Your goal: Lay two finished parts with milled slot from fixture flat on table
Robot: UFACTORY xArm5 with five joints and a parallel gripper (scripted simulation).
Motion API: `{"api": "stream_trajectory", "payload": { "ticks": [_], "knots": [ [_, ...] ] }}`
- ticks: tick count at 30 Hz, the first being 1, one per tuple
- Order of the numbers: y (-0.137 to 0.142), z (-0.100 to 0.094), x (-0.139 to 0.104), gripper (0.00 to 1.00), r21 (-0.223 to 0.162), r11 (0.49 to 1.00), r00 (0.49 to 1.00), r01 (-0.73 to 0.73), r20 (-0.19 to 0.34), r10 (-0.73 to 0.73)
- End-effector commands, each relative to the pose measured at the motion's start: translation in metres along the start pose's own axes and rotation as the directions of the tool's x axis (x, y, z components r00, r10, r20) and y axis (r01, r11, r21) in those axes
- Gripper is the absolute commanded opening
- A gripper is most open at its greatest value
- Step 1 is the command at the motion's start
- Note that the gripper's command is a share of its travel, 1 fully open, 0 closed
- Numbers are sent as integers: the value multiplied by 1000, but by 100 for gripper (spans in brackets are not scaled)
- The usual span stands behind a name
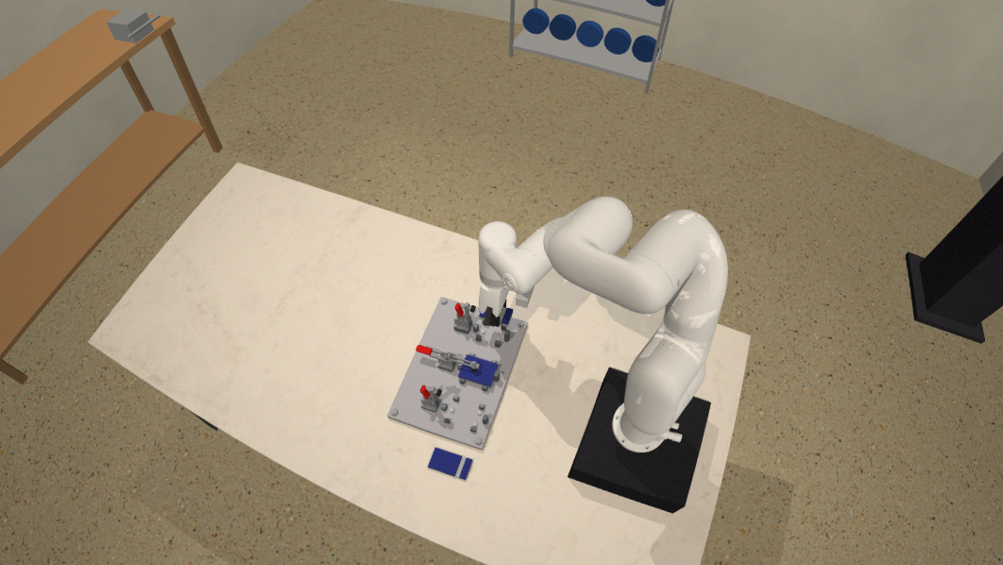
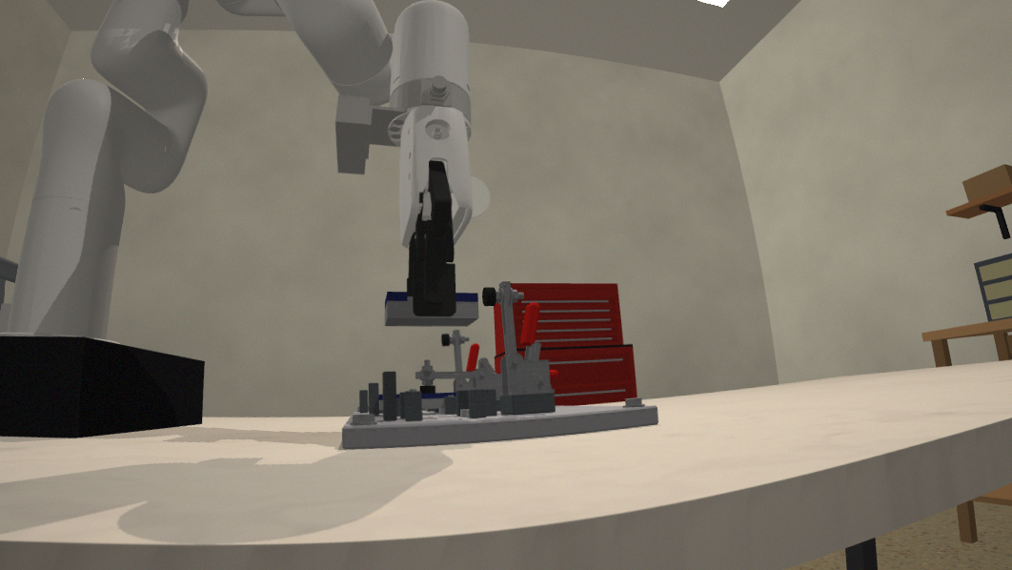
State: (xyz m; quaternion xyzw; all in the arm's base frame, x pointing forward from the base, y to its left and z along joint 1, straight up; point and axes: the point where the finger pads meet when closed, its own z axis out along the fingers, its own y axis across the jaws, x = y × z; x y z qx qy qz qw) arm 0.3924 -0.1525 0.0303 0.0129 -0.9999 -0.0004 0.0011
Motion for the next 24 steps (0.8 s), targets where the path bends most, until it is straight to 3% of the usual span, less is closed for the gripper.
{"api": "stream_trajectory", "payload": {
  "ticks": [1, 24],
  "knots": [
    [-5, -1, -1, 0, 1, 1000, 1000, 0, 3, 0],
    [-50, -1, -1, 0, 2, 1000, 1000, 0, 4, 0]
  ]
}}
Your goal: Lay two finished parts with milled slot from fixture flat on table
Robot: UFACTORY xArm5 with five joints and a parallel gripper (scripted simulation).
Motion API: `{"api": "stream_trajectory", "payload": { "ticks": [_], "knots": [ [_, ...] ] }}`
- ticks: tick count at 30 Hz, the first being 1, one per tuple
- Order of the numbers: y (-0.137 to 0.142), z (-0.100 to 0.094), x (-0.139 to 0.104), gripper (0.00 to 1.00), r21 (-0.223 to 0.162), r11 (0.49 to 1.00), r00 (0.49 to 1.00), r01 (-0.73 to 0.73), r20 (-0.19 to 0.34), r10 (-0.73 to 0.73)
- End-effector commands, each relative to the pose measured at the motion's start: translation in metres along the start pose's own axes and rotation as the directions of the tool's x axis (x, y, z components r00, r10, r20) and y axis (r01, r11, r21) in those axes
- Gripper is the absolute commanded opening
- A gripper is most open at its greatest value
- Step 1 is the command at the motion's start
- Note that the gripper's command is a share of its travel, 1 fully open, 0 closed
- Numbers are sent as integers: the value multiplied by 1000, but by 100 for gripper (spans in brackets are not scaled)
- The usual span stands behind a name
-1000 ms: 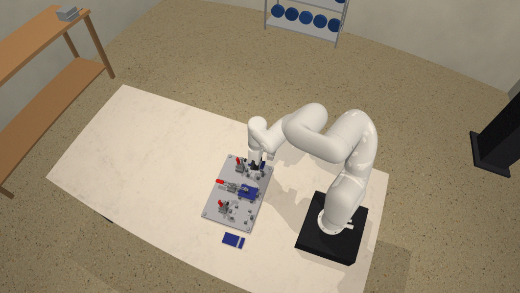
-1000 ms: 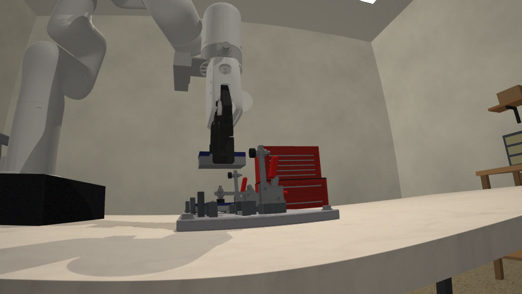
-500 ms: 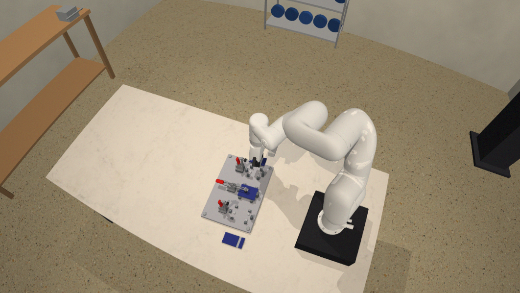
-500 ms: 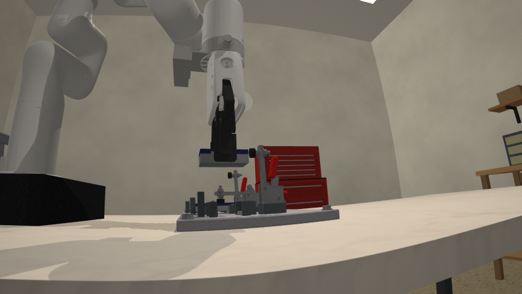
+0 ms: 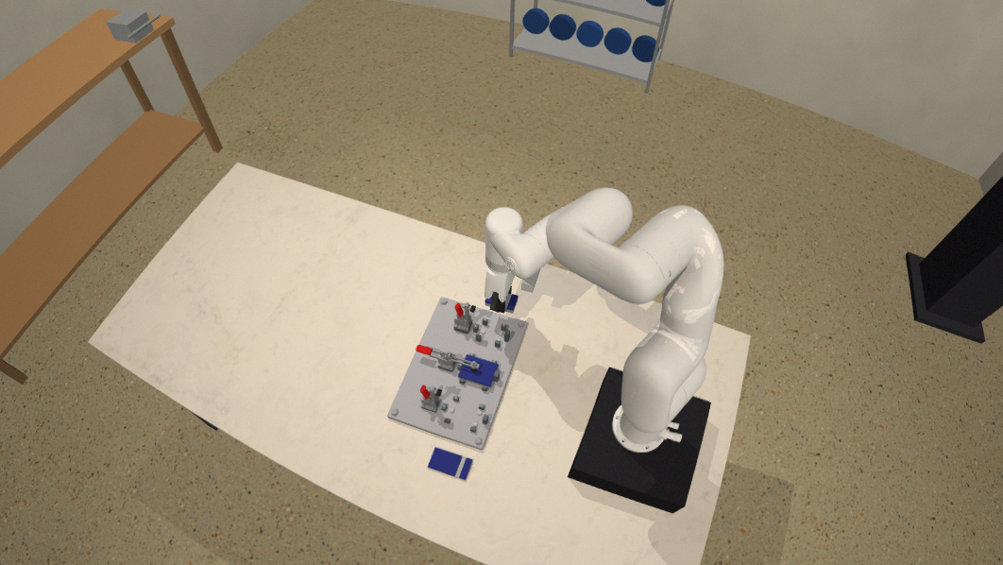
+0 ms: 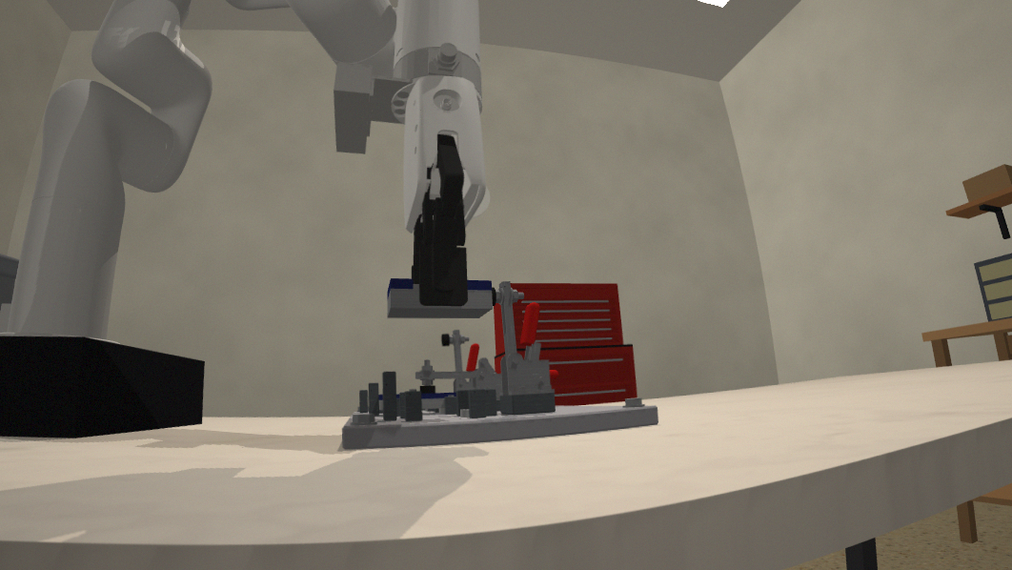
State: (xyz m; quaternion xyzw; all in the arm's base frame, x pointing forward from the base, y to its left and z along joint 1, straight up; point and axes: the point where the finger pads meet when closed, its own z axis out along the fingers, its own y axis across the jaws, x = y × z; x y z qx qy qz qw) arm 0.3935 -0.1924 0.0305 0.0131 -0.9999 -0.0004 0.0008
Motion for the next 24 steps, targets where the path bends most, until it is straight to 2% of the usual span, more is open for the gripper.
{"api": "stream_trajectory", "payload": {
  "ticks": [1, 24],
  "knots": [
    [-13, -1, -1, 0, 2, 1000, 1000, 0, 3, 0],
    [-54, -2, -1, 0, 2, 1000, 1000, 0, 3, 0]
  ]
}}
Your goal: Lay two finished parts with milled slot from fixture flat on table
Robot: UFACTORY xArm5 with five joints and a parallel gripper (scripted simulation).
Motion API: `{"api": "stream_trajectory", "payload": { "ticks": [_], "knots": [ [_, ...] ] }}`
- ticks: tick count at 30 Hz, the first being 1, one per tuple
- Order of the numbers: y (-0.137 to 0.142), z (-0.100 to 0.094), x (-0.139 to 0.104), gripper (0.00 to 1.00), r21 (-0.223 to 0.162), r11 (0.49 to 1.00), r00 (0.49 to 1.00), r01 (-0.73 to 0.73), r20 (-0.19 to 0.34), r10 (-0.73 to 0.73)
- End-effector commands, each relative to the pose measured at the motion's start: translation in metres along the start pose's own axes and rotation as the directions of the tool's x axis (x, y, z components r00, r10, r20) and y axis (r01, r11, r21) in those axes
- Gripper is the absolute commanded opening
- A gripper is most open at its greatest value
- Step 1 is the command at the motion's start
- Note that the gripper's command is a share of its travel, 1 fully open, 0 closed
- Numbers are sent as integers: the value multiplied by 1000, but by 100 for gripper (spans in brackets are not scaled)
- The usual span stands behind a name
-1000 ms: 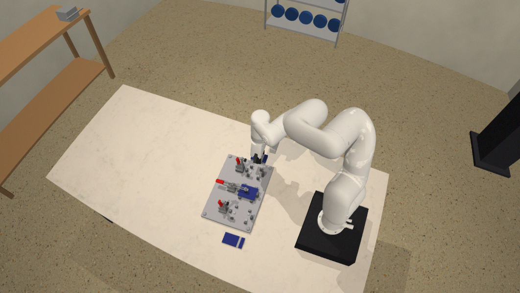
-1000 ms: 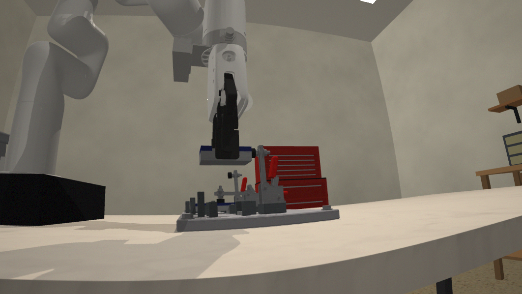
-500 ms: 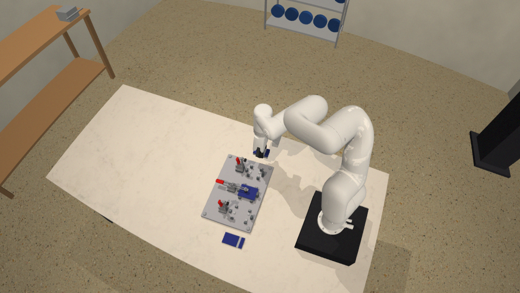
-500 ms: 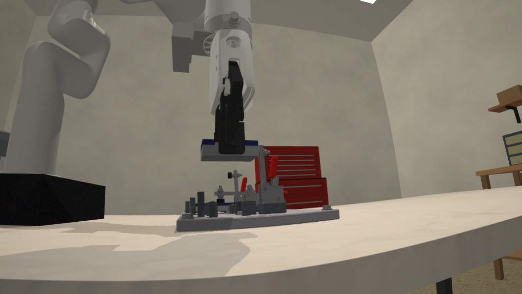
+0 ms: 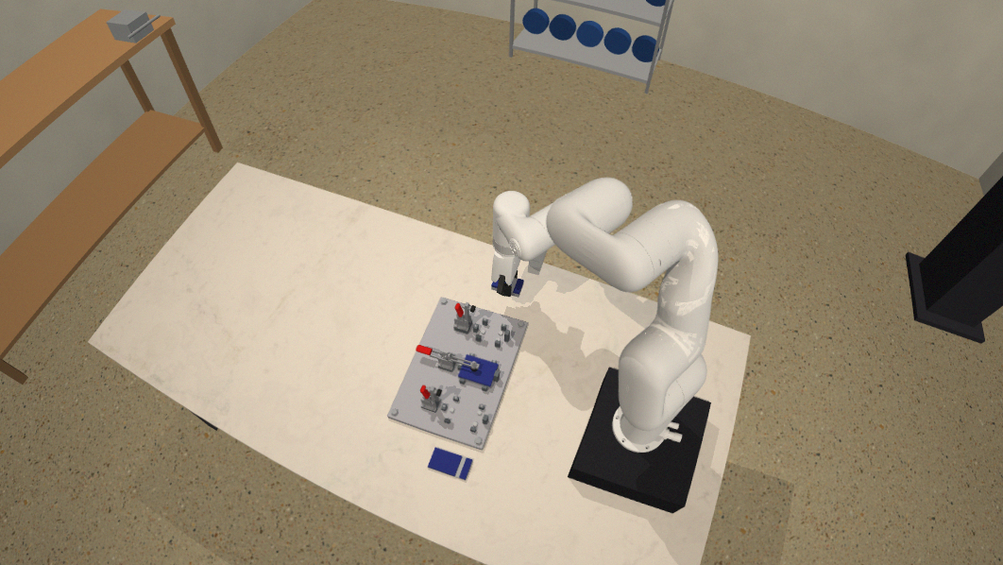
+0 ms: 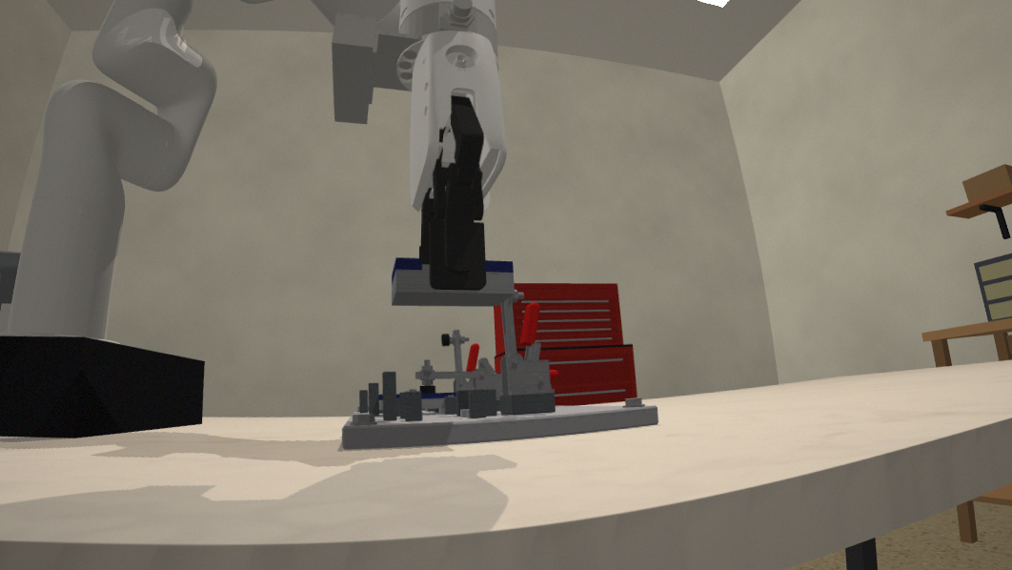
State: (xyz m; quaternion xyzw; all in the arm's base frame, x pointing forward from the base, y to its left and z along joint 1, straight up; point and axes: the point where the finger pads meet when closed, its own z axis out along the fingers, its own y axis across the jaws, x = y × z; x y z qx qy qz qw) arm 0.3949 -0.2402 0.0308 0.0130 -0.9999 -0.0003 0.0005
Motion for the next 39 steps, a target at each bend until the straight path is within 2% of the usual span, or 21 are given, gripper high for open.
{"api": "stream_trajectory", "payload": {
  "ticks": [1, 39],
  "knots": [
    [-8, -1, -1, 0, 2, 1000, 1000, 0, 3, 0],
    [-16, -1, -1, 0, 2, 1000, 1000, 0, 3, 0]
  ]
}}
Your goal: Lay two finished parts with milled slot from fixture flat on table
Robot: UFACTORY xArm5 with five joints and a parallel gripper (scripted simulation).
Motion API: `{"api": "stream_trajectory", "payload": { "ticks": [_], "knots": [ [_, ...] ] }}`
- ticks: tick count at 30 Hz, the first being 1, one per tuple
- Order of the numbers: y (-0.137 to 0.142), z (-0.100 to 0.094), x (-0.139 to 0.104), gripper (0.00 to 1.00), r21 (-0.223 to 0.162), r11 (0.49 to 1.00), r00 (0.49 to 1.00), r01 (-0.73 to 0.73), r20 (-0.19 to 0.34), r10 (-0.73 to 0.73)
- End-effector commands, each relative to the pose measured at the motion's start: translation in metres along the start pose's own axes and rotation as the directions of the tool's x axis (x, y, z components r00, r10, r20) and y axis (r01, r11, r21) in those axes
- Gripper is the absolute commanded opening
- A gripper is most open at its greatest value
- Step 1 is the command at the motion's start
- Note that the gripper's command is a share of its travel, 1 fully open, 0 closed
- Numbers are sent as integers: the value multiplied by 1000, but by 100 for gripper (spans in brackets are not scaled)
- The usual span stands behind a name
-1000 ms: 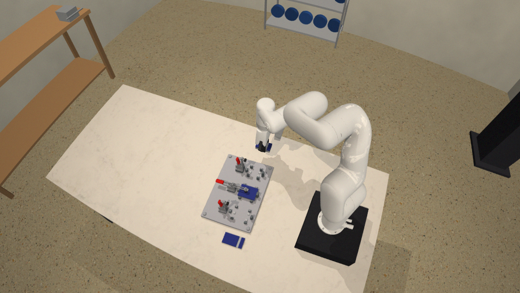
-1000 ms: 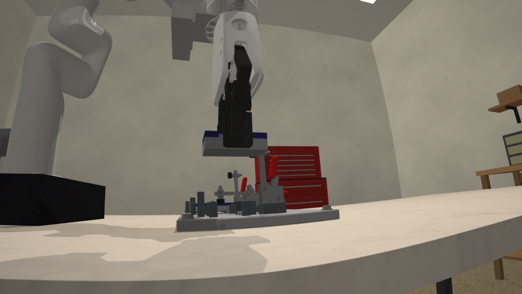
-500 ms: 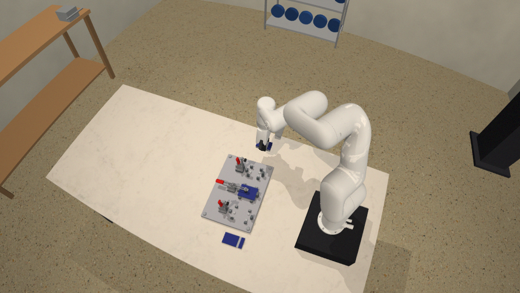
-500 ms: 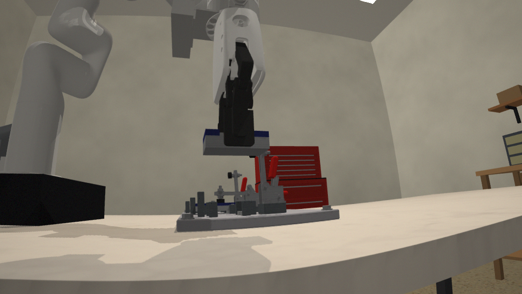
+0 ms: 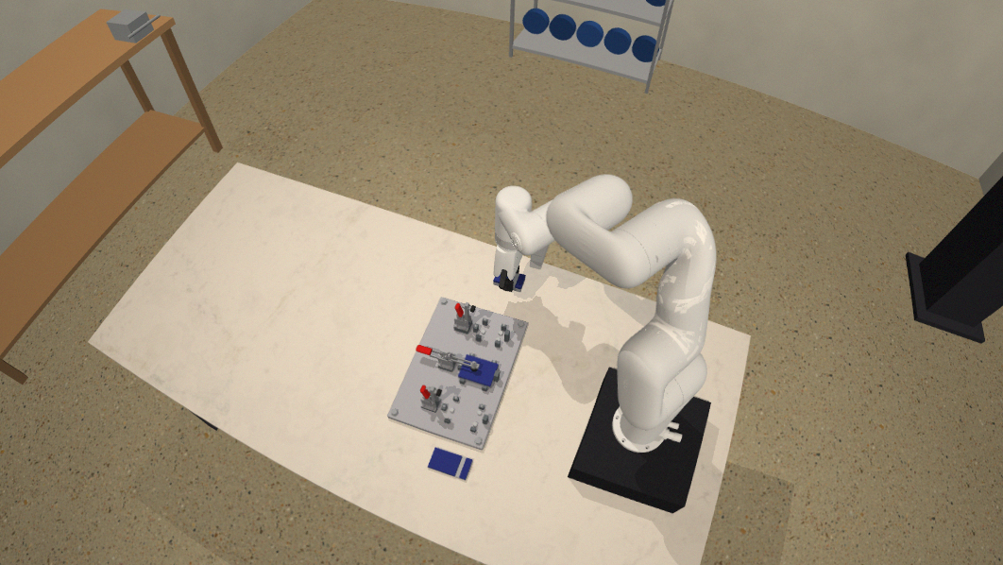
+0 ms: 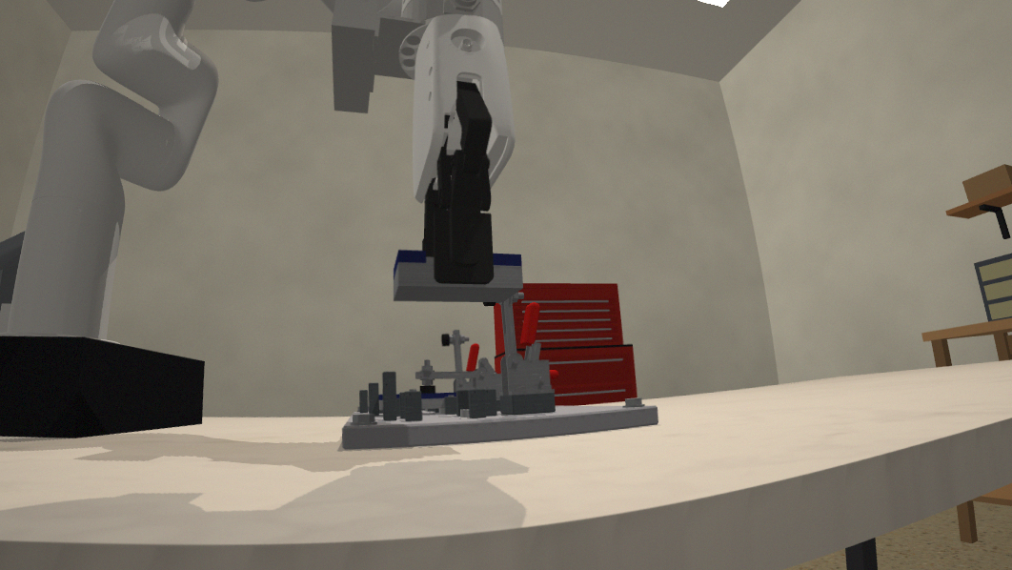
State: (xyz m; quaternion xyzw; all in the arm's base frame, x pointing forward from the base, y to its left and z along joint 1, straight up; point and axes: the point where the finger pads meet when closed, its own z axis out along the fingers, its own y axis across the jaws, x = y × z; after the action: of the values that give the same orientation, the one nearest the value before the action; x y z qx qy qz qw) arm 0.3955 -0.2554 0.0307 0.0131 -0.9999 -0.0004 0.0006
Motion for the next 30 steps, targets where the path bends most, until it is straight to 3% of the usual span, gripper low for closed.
{"api": "stream_trajectory", "payload": {
  "ticks": [1, 18, 30],
  "knots": [
    [-1, -1, -1, 0, 2, 1000, 1000, 0, 3, 0],
    [-1, 1, -1, 0, 2, 1000, 1000, 0, 3, 0],
    [-1, 19, -1, 0, 2, 1000, 1000, 0, 3, 0]
  ]
}}
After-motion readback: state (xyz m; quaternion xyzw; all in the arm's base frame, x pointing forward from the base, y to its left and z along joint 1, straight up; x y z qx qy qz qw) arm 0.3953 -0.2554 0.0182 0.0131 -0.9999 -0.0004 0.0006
